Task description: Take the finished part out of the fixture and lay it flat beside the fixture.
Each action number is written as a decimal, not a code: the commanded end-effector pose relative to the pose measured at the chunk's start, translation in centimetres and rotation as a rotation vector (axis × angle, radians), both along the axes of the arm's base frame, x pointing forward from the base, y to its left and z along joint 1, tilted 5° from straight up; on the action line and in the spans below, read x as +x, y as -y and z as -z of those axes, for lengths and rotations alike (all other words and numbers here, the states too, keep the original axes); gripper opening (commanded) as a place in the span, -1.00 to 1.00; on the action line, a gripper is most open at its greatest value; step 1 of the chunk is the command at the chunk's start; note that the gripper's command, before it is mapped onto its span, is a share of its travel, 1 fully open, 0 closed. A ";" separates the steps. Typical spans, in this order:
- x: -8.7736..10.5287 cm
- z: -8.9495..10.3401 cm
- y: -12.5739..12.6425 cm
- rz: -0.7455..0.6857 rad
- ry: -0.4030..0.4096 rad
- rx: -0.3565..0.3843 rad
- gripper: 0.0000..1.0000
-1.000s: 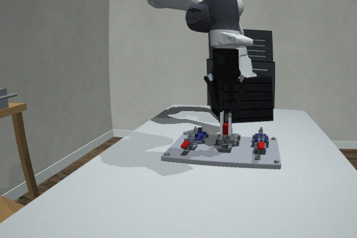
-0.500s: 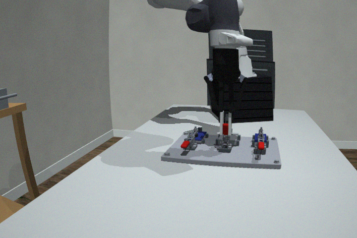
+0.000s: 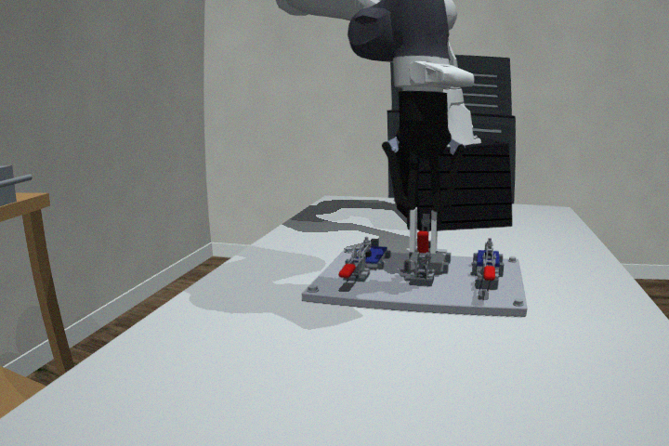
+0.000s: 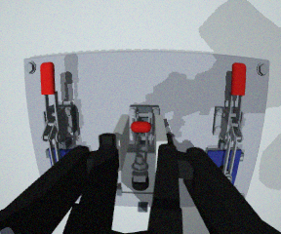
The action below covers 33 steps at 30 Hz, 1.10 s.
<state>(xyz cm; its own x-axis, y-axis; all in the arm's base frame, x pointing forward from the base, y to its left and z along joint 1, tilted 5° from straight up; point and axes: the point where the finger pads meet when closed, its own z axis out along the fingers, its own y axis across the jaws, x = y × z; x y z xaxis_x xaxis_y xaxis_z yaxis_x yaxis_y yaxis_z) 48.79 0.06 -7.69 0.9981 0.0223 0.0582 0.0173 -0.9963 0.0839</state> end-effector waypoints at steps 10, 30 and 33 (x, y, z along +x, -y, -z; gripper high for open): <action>-1.0 0.4 0.0 0.008 -0.021 -0.004 -0.44; -1.0 0.3 0.0 0.008 -0.021 -0.004 -0.44; -1.0 -0.1 0.0 0.008 -0.021 -0.004 -0.44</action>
<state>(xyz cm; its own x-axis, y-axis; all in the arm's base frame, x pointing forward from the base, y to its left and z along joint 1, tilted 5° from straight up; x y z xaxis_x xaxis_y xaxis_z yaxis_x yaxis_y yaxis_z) 47.87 0.13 -7.89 0.9990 0.0198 0.0390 0.0164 -0.9962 0.0859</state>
